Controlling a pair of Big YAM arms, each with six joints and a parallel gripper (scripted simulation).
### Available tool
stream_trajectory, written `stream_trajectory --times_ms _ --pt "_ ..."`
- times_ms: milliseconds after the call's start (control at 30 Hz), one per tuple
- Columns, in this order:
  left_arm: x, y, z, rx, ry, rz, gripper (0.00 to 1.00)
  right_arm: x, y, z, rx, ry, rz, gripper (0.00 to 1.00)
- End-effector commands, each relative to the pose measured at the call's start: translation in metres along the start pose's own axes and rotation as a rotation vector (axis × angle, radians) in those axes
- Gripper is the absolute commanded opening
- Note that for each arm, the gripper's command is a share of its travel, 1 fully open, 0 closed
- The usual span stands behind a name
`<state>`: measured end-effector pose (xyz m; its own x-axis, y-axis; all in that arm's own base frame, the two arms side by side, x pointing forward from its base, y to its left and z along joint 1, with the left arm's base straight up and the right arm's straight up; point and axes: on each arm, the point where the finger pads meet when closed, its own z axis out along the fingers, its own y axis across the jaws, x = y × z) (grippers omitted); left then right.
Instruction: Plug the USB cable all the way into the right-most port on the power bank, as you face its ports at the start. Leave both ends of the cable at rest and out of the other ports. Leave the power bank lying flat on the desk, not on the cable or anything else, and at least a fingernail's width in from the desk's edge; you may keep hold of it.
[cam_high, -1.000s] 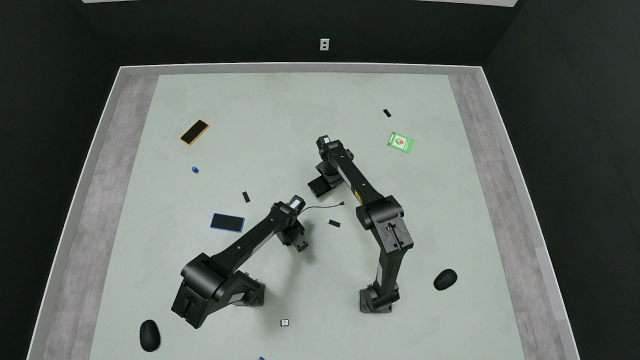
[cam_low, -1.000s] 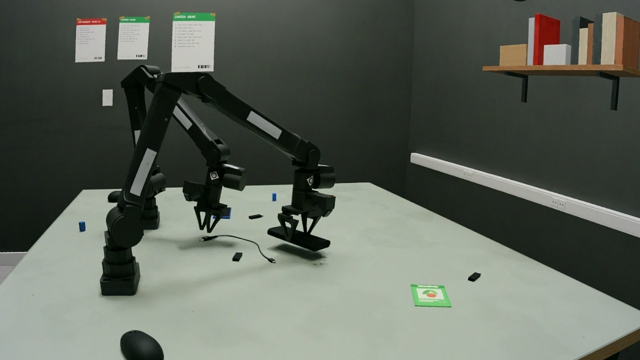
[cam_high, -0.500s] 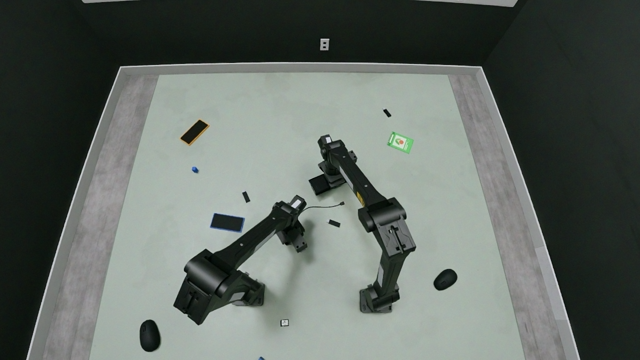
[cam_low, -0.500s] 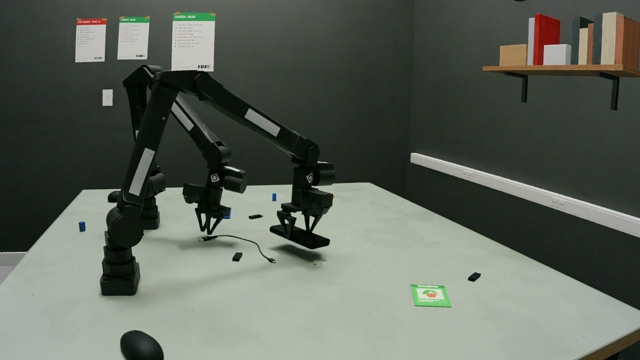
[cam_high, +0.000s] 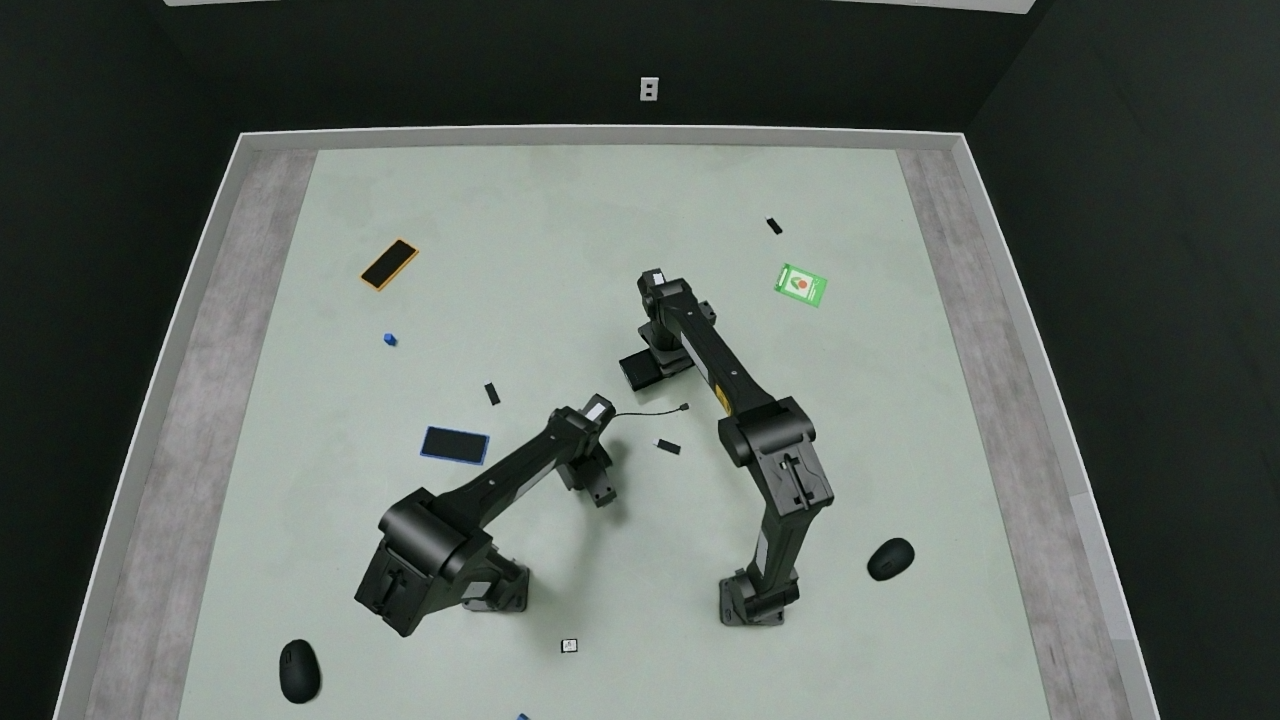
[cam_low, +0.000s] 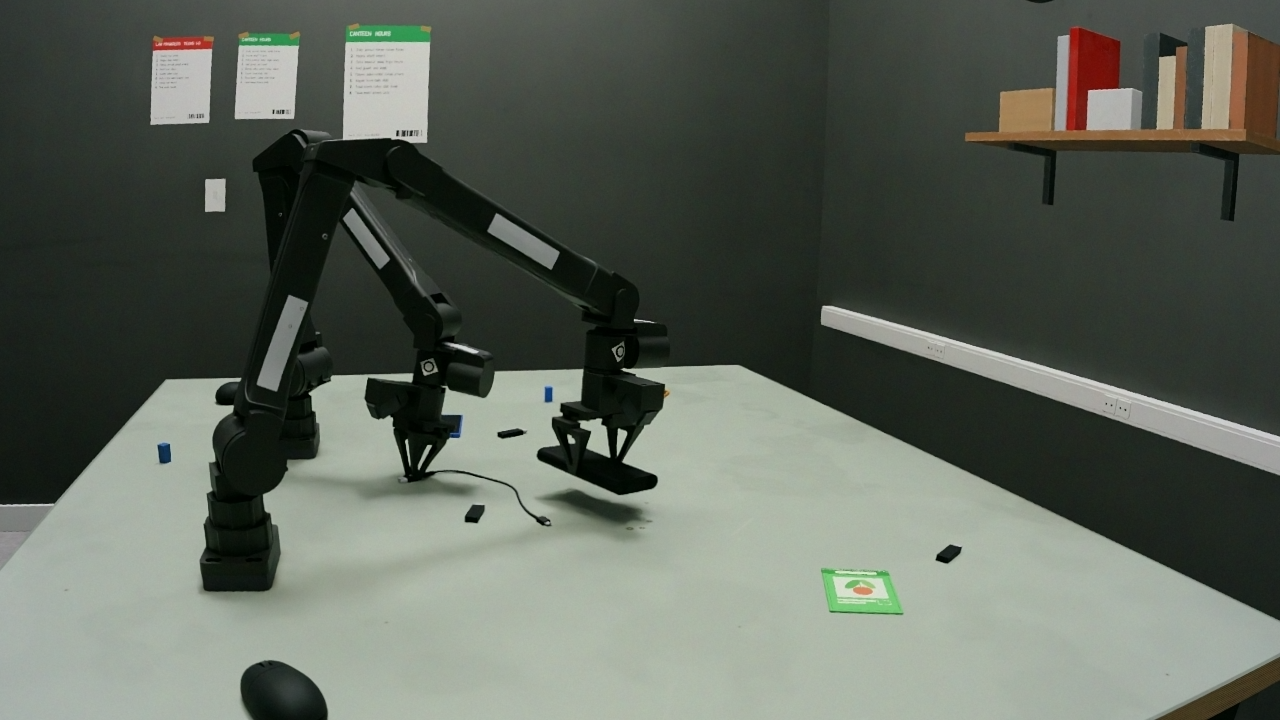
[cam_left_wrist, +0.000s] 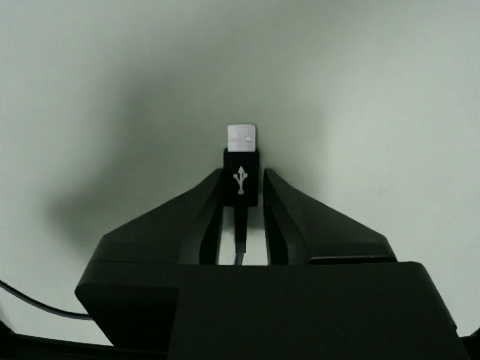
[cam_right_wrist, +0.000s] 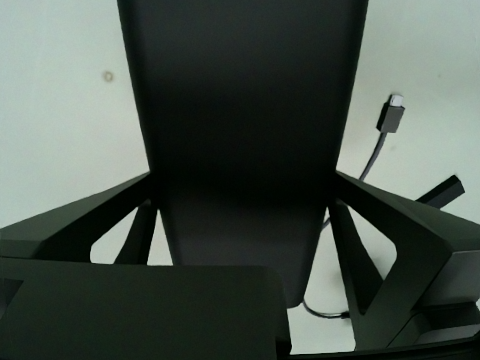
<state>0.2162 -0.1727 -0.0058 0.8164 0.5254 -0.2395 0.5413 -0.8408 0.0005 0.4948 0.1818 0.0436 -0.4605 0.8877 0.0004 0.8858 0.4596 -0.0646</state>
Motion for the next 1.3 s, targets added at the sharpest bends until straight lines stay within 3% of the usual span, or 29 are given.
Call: stream_trajectory --times_ms 0,167,333,500,700,1267 --pt "0.002 0.011 -0.001 -0.009 0.001 0.001 0.18 -0.003 0.031 -0.064 -0.132 -0.018 0.007 0.79" --pt "0.001 0.01 -0.001 -0.007 0.001 0.001 0.07 -0.002 0.025 -0.029 -0.102 -0.014 0.006 0.79" --pt "0.001 0.014 -0.011 -0.021 0.007 0.004 0.07 -0.001 0.018 -0.008 -0.076 -0.011 0.006 0.79" --pt "-0.001 0.018 -0.052 -0.04 0.017 0.009 0.07 -0.001 0.016 0.014 -0.065 -0.01 0.006 0.79" --pt "0.027 0.037 -0.065 -0.019 0.009 -0.007 0.07 -0.001 0.017 0.021 -0.081 -0.012 0.006 0.79" --pt "0.022 0.033 -0.059 -0.006 0.002 0.0 0.07 -0.001 0.014 0.041 -0.079 -0.011 0.006 0.79"
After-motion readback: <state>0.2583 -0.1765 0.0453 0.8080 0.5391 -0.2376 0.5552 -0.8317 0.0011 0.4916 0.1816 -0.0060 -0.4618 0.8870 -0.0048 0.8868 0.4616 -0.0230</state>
